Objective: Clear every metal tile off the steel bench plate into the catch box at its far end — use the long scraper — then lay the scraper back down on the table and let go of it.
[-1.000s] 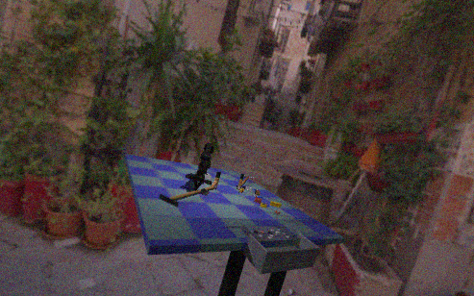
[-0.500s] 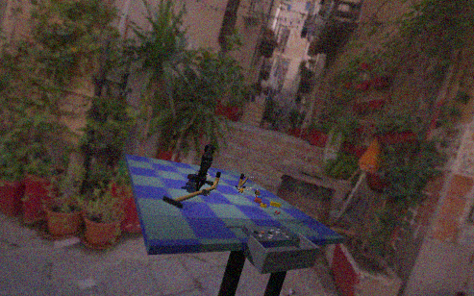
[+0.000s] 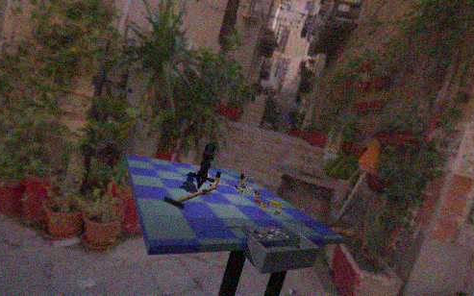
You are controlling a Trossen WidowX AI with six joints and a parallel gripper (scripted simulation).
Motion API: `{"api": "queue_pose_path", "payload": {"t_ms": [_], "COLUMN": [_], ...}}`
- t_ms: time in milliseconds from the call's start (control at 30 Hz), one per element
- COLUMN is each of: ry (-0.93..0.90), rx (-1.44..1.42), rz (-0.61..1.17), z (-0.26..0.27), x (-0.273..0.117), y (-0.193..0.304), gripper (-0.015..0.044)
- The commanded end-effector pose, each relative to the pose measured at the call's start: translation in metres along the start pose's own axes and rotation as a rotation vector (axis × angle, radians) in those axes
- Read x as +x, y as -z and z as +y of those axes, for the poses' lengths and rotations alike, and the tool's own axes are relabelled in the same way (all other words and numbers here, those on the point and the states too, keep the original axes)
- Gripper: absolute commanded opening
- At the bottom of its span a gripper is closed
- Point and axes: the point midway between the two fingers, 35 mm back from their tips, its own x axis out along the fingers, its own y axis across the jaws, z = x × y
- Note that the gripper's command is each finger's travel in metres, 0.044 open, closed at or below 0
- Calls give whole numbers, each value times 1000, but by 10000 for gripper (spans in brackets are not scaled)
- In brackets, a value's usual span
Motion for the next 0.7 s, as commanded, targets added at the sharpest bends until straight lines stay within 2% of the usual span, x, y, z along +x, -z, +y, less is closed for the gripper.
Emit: {"api": "queue_pose_path", "payload": {"t_ms": [0, 667], "ry": [-5, -15], "rx": [-2, -17], "rz": [-25, -65], "z": [0, -10], "x": [-21, -86], "y": [-6, -12], "gripper": [0, 0]}}
